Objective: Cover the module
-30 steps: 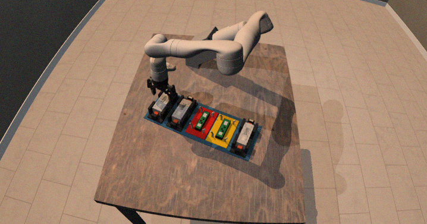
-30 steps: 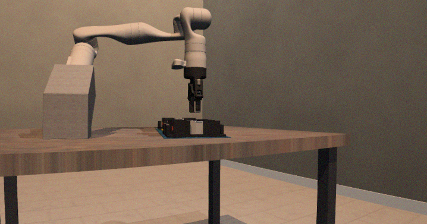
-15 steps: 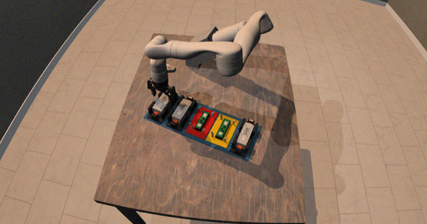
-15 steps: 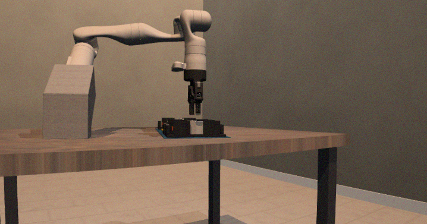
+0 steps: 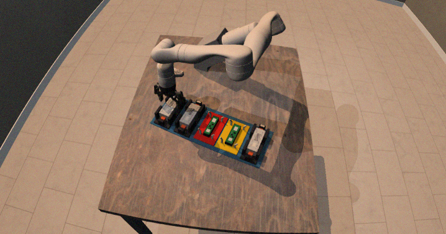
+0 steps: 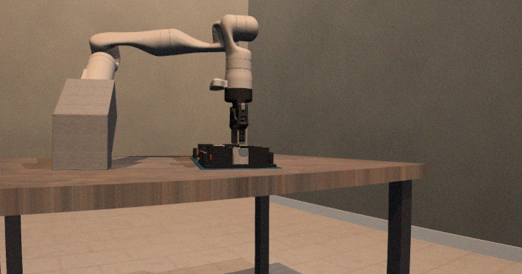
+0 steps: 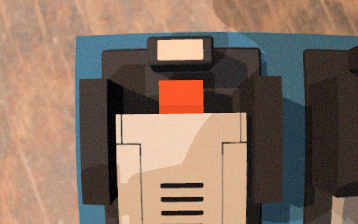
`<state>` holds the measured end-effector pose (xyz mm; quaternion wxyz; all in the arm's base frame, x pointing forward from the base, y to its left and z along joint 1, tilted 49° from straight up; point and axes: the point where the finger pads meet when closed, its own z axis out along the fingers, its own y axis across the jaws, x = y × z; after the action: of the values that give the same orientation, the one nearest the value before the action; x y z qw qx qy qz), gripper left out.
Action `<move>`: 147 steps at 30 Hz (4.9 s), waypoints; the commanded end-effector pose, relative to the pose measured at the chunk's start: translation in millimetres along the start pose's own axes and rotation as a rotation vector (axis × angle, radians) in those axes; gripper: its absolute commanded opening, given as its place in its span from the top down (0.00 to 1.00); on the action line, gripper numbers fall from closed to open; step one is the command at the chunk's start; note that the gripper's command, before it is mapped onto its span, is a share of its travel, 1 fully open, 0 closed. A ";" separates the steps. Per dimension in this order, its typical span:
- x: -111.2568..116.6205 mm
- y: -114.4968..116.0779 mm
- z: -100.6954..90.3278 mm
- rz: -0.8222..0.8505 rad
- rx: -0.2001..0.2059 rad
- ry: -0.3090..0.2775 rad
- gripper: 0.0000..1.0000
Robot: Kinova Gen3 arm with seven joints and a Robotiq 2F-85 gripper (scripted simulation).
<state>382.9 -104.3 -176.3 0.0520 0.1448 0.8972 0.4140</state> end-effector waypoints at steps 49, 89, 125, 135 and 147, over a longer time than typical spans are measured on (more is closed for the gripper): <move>-0.6 -0.3 28.5 0.000 0.001 -0.002 0.00; -0.6 -0.3 33.5 0.000 0.001 -0.002 0.30; -0.6 -0.3 33.5 0.000 0.001 -0.002 1.00; -0.5 -0.3 15.5 0.000 0.001 -0.002 1.00; -0.5 -0.3 0.5 0.000 0.001 -0.002 1.00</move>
<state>383.7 -100.8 -179.1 0.0517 0.1447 0.8971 0.4143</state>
